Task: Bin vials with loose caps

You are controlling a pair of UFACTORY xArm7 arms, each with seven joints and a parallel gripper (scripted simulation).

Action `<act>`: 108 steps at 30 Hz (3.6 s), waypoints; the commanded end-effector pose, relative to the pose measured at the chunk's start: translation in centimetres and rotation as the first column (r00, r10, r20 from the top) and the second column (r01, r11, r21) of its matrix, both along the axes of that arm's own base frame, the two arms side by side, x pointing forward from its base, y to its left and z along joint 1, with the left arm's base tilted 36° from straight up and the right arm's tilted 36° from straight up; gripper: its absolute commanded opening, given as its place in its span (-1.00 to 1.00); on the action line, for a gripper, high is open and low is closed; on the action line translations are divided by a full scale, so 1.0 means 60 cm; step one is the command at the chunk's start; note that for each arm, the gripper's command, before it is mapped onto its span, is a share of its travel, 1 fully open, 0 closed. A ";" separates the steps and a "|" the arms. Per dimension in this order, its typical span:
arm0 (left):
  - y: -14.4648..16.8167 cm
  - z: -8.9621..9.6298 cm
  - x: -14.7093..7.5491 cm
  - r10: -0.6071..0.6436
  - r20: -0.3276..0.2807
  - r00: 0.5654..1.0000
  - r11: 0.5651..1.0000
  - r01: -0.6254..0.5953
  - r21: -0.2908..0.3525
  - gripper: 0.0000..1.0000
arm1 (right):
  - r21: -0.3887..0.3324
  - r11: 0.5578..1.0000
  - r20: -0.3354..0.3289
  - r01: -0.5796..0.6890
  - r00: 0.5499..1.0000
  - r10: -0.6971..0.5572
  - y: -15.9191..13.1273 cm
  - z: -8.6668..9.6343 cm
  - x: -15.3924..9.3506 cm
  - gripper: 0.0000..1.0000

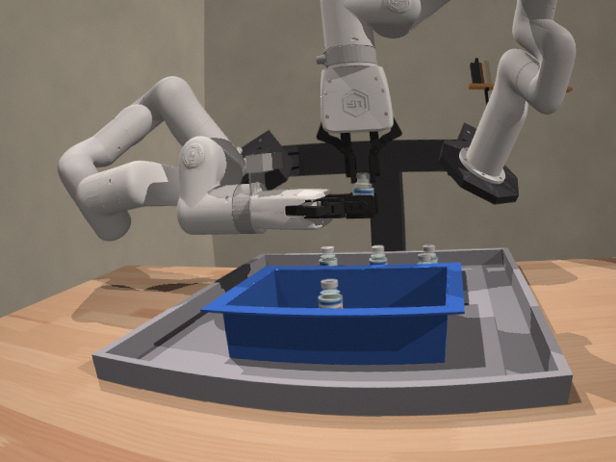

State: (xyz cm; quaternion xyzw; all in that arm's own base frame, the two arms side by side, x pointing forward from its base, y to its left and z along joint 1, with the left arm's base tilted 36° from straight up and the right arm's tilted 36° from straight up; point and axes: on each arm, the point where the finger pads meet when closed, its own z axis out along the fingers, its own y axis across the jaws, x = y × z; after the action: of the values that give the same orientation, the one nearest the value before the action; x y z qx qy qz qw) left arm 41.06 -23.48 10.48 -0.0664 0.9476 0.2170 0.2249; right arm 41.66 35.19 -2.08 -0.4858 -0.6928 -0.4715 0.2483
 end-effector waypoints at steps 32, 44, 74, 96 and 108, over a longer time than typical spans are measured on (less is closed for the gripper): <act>-0.004 0.003 0.000 0.141 0.075 0.987 0.988 -0.136 -0.079 -0.54 | 0.003 1.000 0.002 -0.003 1.000 0.003 0.003 0.004 -0.002 -1.00; -0.004 0.003 0.000 0.181 0.092 0.979 0.980 -0.172 -0.101 -0.54 | 0.003 1.000 0.003 -0.004 1.000 0.004 0.003 0.004 -0.002 -1.00; -0.004 0.002 -0.001 0.328 0.150 0.933 0.935 -0.299 -0.189 -0.54 | 0.003 1.000 0.002 -0.004 1.000 0.004 0.003 0.004 -0.001 -1.00; -0.004 0.002 0.000 0.401 0.172 0.900 0.904 -0.357 -0.235 -0.54 | 0.003 1.000 0.003 -0.003 1.000 0.003 0.003 0.004 -0.002 -1.00; -0.004 0.003 0.000 0.467 0.192 0.863 0.869 -0.408 -0.280 -0.54 | 0.003 1.000 0.003 -0.003 1.000 0.003 0.003 0.004 -0.002 -1.00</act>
State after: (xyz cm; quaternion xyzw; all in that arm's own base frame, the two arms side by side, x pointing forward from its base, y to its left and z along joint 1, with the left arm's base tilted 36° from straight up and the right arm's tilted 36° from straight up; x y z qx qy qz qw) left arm 41.06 -23.50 10.52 -0.3255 0.8923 0.1462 0.2767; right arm 41.61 35.21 -2.06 -0.4857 -0.6928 -0.4717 0.2482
